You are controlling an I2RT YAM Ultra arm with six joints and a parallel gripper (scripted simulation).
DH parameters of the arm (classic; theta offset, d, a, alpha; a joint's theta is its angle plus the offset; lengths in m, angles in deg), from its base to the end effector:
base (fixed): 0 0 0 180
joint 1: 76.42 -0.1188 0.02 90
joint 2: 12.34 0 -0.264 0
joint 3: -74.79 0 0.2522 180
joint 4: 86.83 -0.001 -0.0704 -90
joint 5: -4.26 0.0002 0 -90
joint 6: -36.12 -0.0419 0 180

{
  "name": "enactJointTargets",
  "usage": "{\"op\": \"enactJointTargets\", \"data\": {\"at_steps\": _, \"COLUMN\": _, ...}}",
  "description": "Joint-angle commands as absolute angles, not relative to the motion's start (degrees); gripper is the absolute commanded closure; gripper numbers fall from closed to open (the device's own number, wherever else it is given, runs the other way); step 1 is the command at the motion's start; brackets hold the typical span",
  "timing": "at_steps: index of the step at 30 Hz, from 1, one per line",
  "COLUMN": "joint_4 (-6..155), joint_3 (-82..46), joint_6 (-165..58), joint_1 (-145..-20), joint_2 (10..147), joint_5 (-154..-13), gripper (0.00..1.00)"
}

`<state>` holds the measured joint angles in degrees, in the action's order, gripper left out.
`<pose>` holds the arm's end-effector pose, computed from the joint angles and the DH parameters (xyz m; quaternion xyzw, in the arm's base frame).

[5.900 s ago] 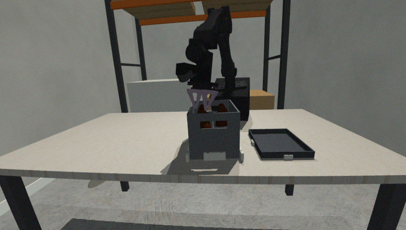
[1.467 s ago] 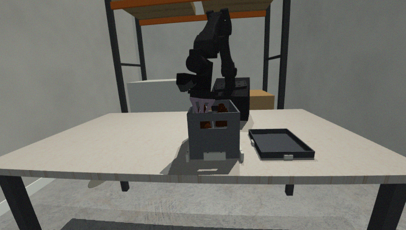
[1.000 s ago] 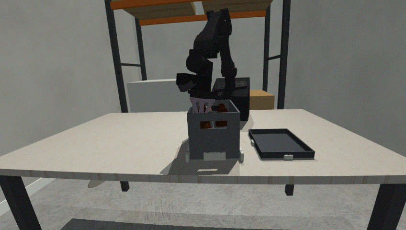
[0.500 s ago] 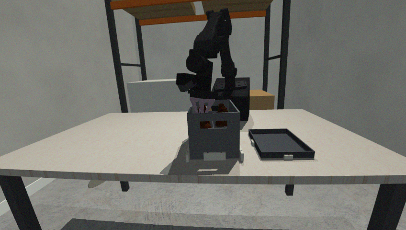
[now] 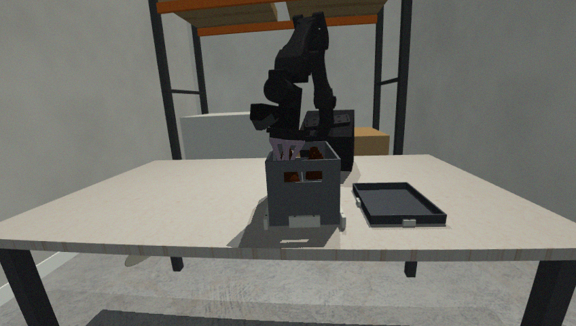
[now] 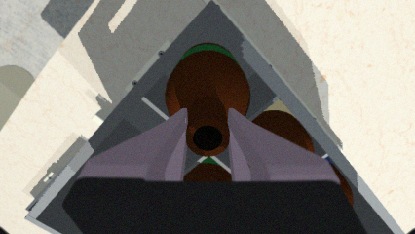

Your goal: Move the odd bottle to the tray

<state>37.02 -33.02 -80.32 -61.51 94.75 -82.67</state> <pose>0.3990 -0.1075 0.2818 0.3444 0.8902 0.0044 0.2981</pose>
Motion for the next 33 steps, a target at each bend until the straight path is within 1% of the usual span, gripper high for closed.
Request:
{"op": "enactJointTargets", "data": {"at_steps": 1, "joint_4": 37.82, "joint_3": -33.00, "joint_6": -80.28, "joint_1": -61.81, "joint_2": 93.88, "joint_5": -82.16, "gripper": 1.00}}
{"op": "enactJointTargets", "data": {"at_steps": 33, "joint_4": 34.47, "joint_3": -35.35, "joint_6": -79.95, "joint_1": -61.22, "joint_2": 91.91, "joint_5": -82.27, "gripper": 1.00}}
